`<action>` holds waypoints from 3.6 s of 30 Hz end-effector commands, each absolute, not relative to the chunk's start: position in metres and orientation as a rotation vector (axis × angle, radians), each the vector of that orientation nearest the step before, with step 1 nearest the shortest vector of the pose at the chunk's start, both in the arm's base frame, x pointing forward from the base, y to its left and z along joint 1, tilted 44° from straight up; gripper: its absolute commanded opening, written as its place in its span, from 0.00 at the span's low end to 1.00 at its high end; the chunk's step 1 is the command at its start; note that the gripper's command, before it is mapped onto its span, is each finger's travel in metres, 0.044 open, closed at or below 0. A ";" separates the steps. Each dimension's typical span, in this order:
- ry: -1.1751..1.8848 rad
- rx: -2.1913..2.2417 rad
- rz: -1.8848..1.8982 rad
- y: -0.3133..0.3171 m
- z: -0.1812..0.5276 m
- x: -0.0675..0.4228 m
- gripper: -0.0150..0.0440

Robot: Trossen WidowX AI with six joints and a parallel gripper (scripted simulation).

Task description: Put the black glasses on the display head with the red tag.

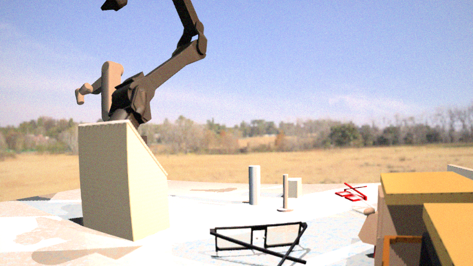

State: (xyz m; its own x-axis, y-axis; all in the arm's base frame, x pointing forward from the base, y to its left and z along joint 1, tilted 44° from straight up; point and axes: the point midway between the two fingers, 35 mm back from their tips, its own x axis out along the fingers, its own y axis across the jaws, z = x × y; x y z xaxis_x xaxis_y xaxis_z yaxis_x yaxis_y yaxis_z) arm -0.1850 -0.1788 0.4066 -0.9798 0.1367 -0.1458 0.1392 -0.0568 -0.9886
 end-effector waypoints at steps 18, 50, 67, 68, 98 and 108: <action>1.881 0.100 -1.783 -0.244 0.355 -0.098 0.56; 1.017 -0.788 0.412 -0.013 0.231 0.254 0.25; 0.232 -1.030 1.631 0.217 0.222 0.136 0.25; 0.223 -1.030 1.641 0.218 0.222 0.134 0.25; 0.223 -1.031 1.642 0.240 0.201 0.137 0.25; 0.222 -1.029 1.642 0.251 0.190 0.136 0.25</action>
